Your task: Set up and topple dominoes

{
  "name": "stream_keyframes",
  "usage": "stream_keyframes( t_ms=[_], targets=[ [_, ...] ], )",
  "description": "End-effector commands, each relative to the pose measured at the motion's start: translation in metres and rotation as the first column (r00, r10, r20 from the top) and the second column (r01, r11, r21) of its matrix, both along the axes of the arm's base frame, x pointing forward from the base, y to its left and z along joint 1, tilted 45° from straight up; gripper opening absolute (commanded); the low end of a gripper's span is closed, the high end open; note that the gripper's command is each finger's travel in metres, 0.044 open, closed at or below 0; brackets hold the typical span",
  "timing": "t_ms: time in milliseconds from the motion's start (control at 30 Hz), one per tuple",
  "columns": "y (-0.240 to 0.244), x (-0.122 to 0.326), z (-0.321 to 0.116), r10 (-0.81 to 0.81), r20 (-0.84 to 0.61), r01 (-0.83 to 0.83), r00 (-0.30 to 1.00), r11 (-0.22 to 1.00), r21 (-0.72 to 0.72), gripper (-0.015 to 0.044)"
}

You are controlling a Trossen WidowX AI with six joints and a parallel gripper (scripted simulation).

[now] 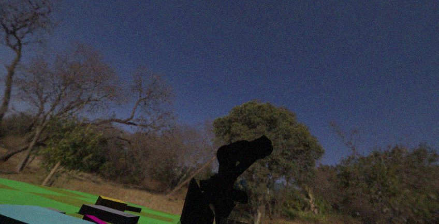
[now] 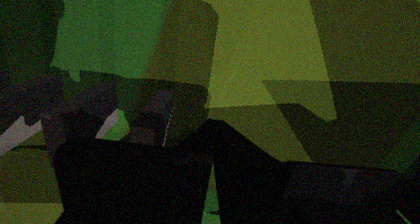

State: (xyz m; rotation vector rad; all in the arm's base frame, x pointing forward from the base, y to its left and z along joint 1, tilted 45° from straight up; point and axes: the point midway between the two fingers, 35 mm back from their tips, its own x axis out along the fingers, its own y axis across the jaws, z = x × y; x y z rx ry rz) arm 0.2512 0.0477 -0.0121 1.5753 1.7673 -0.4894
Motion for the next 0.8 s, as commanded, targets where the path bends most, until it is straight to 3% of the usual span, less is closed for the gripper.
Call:
stream_keyframes(
  t_ms=[0,500,767],
  targets=[
    [0.001,0.005,0.001,-0.003,-0.003,0.003,1.0,1.0,0.003,0.0],
    [0.003,0.024,0.005,0.0,0.004,0.0,1.0,1.0,0.0,0.0],
    [-0.021,0.04,0.035,0.002,0.007,-0.002,1.0,1.0,0.003,0.0]
  ],
)
